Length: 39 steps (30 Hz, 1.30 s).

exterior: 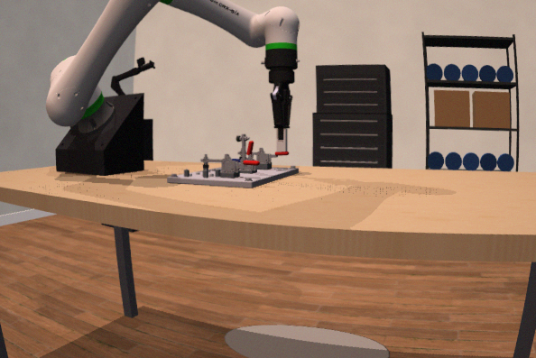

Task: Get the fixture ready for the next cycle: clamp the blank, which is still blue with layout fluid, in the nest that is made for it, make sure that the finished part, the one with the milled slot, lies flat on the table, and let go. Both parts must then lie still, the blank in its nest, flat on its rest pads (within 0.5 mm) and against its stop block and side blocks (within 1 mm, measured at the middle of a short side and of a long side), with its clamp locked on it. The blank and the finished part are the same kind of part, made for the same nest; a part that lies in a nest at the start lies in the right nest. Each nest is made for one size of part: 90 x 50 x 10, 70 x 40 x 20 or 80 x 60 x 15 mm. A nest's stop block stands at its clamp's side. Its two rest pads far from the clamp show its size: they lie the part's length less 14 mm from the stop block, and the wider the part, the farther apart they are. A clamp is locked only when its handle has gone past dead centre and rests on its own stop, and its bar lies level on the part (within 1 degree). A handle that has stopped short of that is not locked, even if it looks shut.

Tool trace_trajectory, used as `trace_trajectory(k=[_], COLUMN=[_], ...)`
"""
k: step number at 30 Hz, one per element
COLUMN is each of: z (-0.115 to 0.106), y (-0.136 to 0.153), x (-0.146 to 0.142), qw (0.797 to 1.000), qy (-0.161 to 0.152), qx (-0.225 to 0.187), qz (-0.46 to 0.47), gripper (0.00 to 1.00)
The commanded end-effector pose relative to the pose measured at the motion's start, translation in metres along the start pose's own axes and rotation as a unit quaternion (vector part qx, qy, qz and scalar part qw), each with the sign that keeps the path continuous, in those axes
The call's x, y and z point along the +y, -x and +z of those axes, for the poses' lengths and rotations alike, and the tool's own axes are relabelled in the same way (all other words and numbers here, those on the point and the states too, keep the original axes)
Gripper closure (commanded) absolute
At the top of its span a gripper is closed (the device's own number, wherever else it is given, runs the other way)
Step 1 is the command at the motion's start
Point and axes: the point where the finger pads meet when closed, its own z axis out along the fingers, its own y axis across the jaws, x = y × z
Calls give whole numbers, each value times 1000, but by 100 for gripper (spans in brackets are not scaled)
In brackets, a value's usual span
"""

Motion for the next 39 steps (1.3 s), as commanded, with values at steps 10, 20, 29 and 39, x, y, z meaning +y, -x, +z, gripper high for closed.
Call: trace_trajectory(k=[10,20,29,39], z=[2,2,4,4], y=[0,0,0,0], x=[0,0,0,0], qw=[1000,1000,1000,1000], qy=[0,0,0,0], qx=[0,0,0,0], qz=[0,0,0,0], gripper=[100,100,100,100])
